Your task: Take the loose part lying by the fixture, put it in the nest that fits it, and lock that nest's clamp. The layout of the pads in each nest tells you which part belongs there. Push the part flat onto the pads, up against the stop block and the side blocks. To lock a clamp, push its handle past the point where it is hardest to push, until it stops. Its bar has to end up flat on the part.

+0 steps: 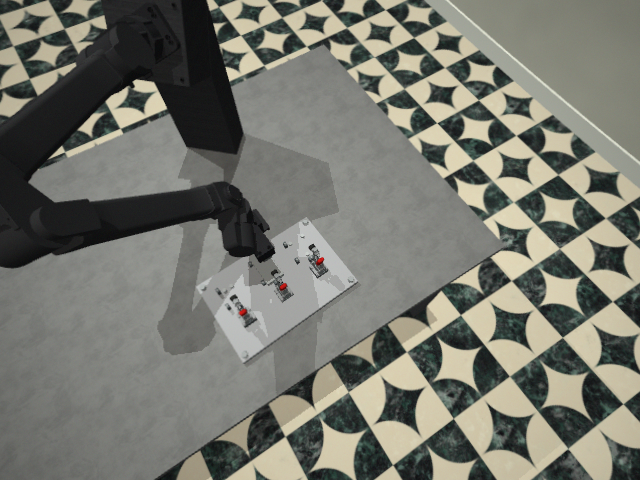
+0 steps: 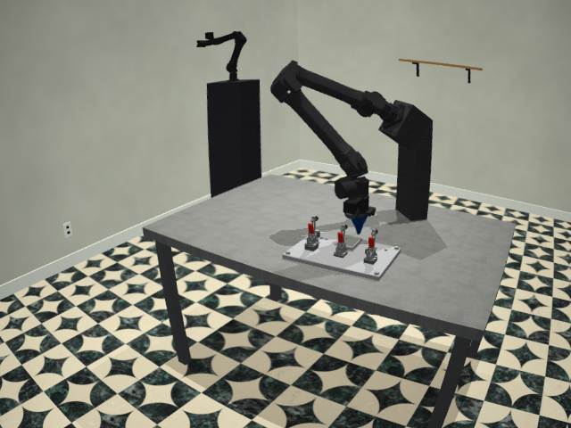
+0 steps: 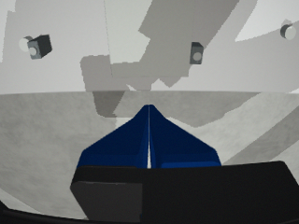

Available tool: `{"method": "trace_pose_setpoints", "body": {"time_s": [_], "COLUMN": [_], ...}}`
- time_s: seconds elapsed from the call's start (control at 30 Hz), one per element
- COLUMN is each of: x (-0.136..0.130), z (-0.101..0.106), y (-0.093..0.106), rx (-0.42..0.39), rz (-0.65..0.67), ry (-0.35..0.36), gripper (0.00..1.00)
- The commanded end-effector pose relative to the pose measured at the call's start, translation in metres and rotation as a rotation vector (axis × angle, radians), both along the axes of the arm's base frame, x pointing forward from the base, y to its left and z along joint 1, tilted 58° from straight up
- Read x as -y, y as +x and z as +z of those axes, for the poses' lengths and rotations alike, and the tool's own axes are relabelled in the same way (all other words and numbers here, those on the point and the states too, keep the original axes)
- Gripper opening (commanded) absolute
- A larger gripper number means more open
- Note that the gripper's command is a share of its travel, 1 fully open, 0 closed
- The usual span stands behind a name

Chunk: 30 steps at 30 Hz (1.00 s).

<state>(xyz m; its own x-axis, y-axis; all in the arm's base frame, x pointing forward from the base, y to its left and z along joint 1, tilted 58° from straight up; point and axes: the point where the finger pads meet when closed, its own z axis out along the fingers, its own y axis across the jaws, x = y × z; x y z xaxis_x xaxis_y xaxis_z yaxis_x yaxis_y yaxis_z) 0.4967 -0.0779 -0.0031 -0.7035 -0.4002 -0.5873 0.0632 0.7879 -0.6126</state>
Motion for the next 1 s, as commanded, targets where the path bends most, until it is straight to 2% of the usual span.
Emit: {"method": "trace_pose_setpoints", "body": {"time_s": [0.0, 0.2, 0.27, 0.33, 0.37, 0.5, 0.57, 0.97], "x": [-0.013, -0.021, -0.01, -0.01, -0.011, -0.011, -0.012, -0.011], "z": [0.004, 0.014, 0.021, 0.021, 0.008, 0.008, 0.016, 0.016], "y": [-0.02, -0.032, -0.026, -0.026, -0.027, -0.027, -0.024, -0.025], "rx": [-0.014, -0.013, 0.005, 0.005, -0.023, -0.021, -0.003, -0.004], "rz": [0.009, 0.009, -0.015, -0.015, -0.011, -0.008, -0.008, -0.008], "ry": [0.007, 0.007, 0.008, 0.008, 0.007, 0.004, 0.005, 0.005], "gripper": [0.0, 0.0, 0.0, 0.0, 0.0, 0.0, 0.0, 0.0]}}
